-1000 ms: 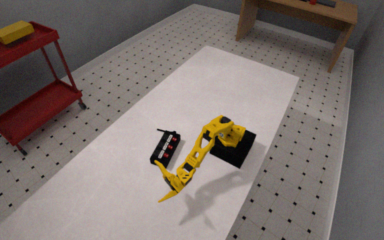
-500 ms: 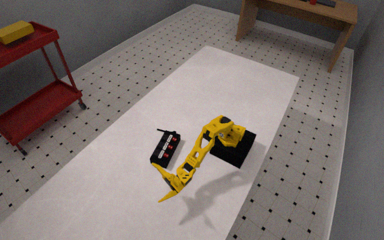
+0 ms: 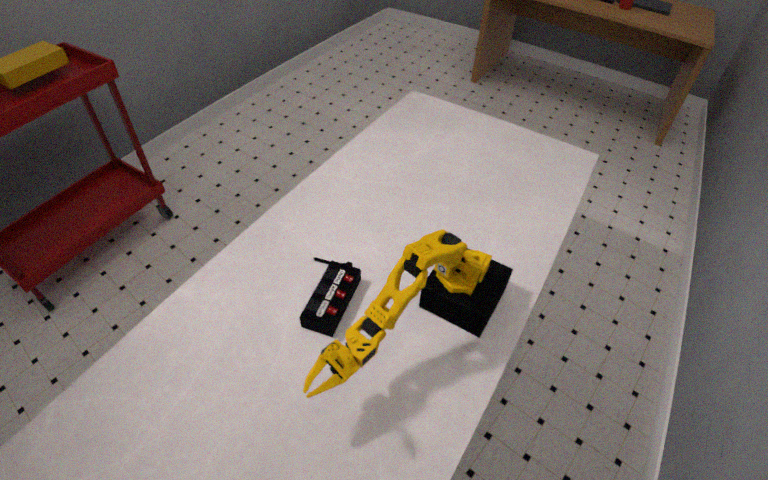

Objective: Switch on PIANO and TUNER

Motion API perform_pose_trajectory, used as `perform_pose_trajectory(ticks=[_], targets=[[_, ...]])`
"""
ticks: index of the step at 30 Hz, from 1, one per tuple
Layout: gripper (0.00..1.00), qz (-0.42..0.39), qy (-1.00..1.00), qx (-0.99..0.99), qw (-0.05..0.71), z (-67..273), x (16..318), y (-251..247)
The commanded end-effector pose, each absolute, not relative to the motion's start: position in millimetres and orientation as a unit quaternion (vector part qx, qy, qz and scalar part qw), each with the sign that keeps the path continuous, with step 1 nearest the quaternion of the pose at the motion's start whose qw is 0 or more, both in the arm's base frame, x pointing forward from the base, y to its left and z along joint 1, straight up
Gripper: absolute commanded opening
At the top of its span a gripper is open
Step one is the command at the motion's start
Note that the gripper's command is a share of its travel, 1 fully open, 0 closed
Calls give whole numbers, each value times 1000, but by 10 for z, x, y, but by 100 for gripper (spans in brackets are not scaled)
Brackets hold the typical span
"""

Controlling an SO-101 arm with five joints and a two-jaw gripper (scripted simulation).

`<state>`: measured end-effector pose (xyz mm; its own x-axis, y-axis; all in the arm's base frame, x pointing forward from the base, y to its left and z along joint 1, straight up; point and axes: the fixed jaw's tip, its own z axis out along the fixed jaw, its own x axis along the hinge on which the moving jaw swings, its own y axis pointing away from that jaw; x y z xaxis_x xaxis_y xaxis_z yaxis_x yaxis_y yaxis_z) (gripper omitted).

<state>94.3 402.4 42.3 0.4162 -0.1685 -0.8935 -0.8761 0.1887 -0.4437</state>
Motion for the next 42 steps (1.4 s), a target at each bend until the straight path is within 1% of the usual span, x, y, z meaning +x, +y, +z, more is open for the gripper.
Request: perform_pose_trajectory(ticks=[1, 7, 12, 14, 20, 25, 29, 31, 34, 42], targets=[[0, 276, 494, -562, 603, 489, 1120, 3989], [0, 260, 566, -541, 566, 615, 1458, 3870], [0, 241, 639, -507, 525, 749, 1773, 3664], [0, 241, 639, -507, 525, 749, 1773, 3664], [0, 215, 732, -446, 467, 929, 2109, 3273], [0, 192, 804, -379, 416, 1076, 2294, 2857], [0, 173, 852, -320, 375, 1182, 2362, 2504], [0, 173, 852, -320, 375, 1182, 2362, 2504], [0, 160, 882, -275, 346, 1250, 2370, 2249], [0, 131, 935, -170, 283, 1379, 2273, 1693]])
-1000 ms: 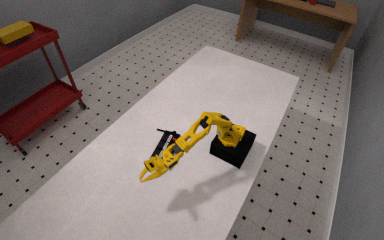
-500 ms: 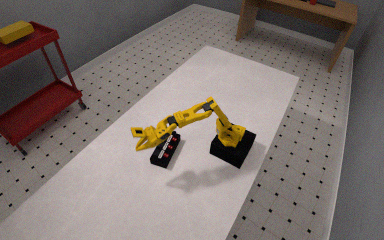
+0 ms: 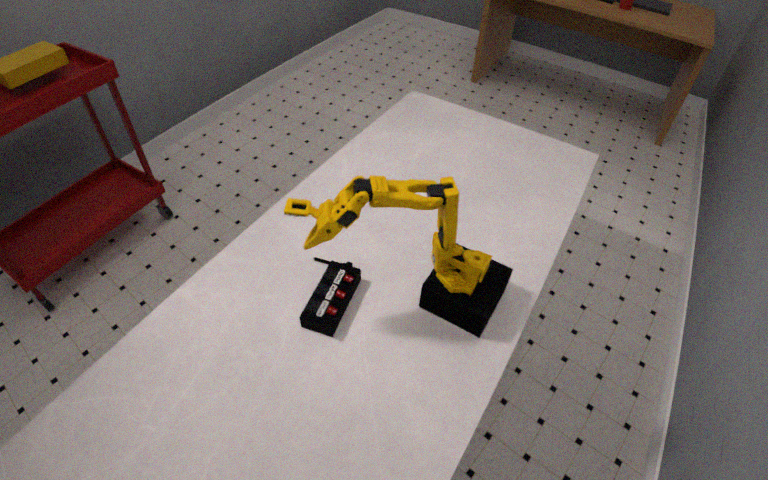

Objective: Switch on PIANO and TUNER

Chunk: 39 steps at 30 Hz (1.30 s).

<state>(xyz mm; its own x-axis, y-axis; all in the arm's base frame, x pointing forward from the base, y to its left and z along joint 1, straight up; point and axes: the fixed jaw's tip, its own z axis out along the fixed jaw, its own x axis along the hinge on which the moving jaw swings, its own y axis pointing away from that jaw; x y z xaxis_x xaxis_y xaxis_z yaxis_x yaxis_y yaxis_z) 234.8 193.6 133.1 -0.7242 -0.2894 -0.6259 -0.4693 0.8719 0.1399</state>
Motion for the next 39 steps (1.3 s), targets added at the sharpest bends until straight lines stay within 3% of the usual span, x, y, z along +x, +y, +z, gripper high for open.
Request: perform_pose_trajectory(ticks=[1, 26, 39], targets=[[0, 128, 939, -159, 276, 1390, 2256, 1641], [0, 109, 962, -85, 234, 1453, 2105, 1298], [0, 111, 962, -89, 232, 1167, 2114, 1354]])
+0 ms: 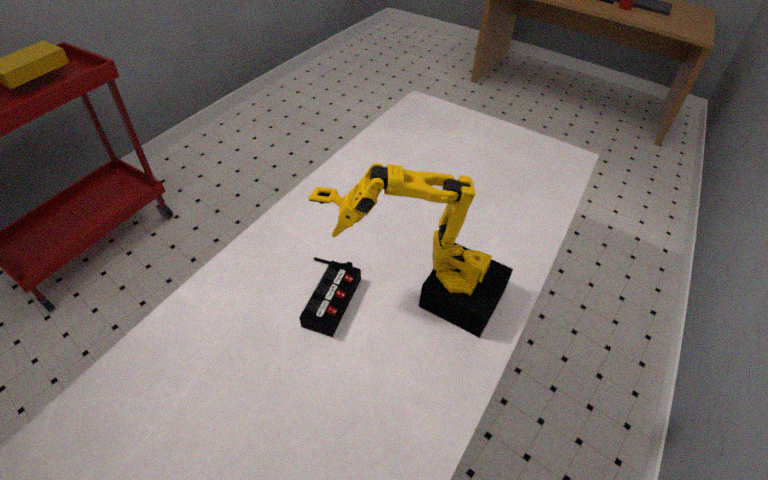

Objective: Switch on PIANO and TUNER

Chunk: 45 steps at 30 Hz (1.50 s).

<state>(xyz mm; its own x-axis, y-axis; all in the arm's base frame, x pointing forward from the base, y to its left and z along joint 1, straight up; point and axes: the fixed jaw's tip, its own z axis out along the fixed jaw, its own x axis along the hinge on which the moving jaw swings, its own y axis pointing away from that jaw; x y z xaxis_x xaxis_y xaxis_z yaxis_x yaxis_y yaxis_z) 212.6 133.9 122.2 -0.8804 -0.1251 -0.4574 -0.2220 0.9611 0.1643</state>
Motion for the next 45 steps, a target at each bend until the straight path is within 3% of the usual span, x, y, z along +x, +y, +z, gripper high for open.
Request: perform_pose_trajectory(ticks=[1, 12, 45], targets=[[0, 111, 962, -89, 232, 1167, 2114, 1354], [0, 114, 962, -93, 230, 877, 2069, 1376], [0, 115, 962, -94, 229, 799, 2060, 1391]])
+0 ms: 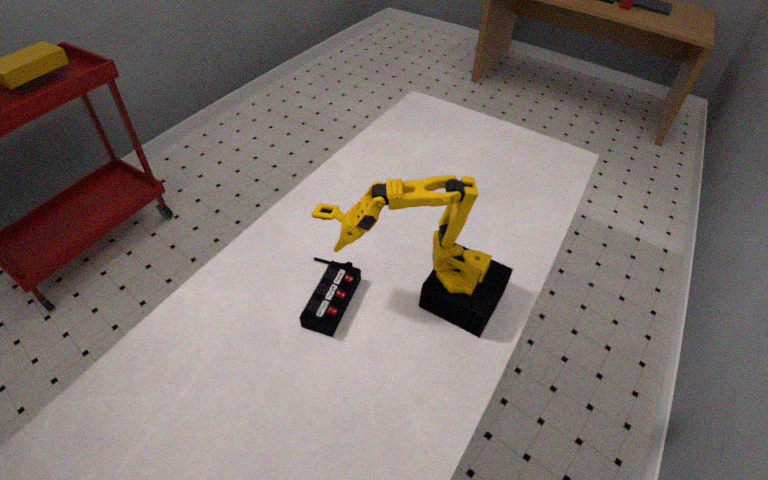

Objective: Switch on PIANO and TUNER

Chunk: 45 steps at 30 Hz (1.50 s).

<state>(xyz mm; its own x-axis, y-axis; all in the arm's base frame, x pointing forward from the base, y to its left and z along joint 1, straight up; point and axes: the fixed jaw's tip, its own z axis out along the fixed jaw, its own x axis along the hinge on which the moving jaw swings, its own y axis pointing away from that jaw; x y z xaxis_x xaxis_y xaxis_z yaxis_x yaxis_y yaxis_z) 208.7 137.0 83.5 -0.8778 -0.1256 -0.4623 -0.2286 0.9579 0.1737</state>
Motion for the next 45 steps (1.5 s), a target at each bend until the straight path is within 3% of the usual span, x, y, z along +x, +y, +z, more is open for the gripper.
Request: perform_pose_trajectory(ticks=[1, 17, 45], targets=[[0, 116, 962, -94, 228, 783, 2057, 1394], [0, 119, 962, -98, 225, 565, 2013, 1430], [0, 119, 962, -98, 225, 554, 2010, 1431]])
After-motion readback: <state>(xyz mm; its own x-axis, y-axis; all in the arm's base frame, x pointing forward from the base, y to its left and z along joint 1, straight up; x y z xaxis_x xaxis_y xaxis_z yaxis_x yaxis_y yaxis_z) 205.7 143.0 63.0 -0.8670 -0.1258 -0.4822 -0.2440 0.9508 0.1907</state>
